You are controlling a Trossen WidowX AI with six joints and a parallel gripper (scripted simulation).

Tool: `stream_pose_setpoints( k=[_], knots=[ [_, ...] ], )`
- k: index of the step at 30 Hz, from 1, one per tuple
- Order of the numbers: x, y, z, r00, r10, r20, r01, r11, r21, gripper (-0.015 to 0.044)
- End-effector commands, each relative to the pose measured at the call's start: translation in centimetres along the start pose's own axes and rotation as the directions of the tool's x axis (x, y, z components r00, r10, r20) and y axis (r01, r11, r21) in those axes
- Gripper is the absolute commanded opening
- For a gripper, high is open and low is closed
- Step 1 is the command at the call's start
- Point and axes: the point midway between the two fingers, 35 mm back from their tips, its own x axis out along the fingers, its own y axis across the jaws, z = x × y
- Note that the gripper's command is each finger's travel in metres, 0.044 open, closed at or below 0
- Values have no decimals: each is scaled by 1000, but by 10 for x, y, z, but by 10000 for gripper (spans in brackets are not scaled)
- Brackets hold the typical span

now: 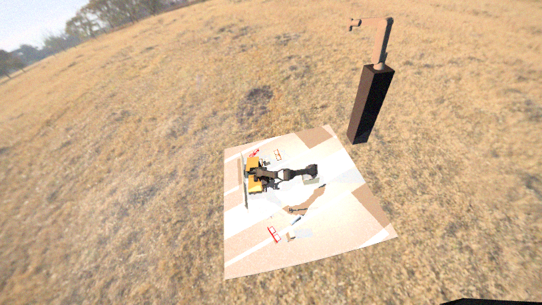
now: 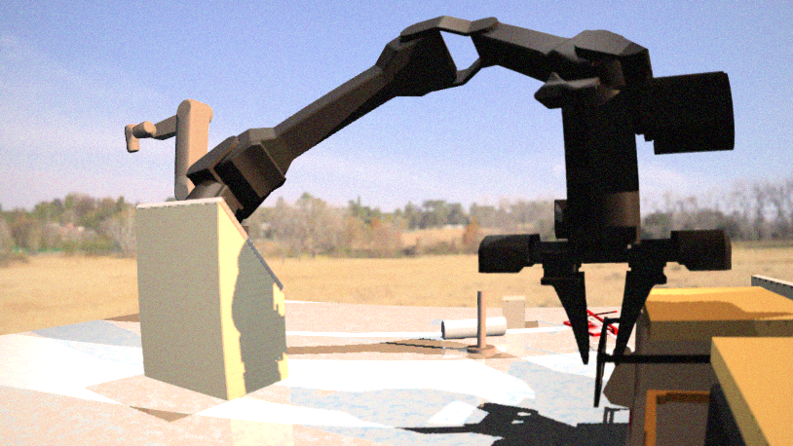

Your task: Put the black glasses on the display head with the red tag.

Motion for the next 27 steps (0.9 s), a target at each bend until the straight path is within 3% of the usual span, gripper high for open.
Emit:
stream_pose_setpoints(
  k=[1,5,27],
  knots=[
    [-8,0,0,1000,0,-2,0,1000,0,107],
    [-31,1,0,1000,1,-8,-1,1000,2,107],
    [-48,56,-1,1000,3,-9,-3,1000,4,107]
  ],
)
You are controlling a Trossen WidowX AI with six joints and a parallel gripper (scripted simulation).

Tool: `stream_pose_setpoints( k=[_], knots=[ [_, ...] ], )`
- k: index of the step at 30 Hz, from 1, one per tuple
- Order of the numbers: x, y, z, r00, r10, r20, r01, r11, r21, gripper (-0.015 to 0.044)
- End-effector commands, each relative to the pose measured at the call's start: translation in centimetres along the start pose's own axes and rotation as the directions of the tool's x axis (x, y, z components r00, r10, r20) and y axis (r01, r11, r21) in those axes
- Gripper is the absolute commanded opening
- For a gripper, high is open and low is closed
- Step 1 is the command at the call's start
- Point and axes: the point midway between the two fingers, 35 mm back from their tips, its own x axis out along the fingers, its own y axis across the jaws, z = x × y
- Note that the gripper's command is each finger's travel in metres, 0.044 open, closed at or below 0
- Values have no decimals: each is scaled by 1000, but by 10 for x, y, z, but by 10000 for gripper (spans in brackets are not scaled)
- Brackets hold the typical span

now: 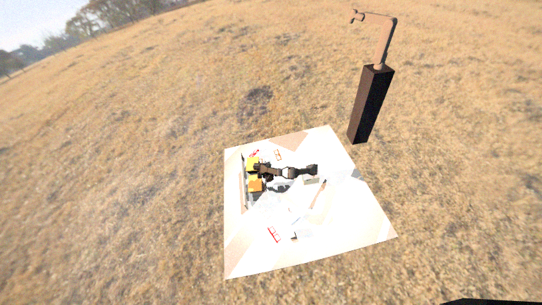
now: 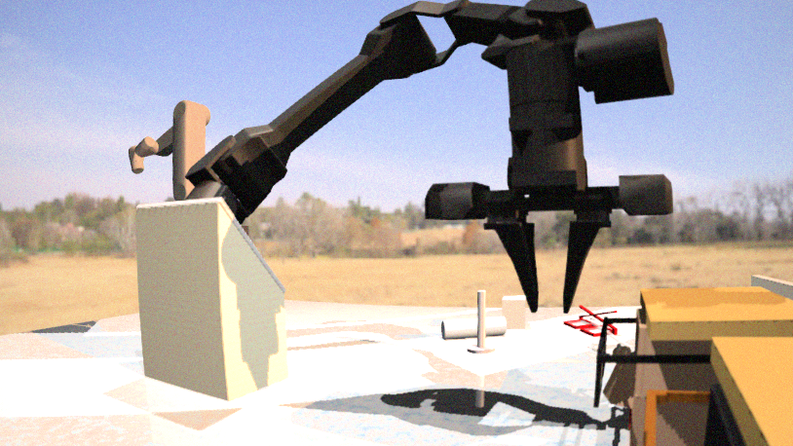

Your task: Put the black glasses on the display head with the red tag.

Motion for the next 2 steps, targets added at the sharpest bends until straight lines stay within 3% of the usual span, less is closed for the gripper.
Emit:
stream_pose_setpoints(
  k=[1,2],
  knots=[
    [-8,16,-1,1000,-2,-5,2,1000,-2,107],
    [-8,16,-1,1000,-2,-5,2,1000,-2,107]
  ],
)
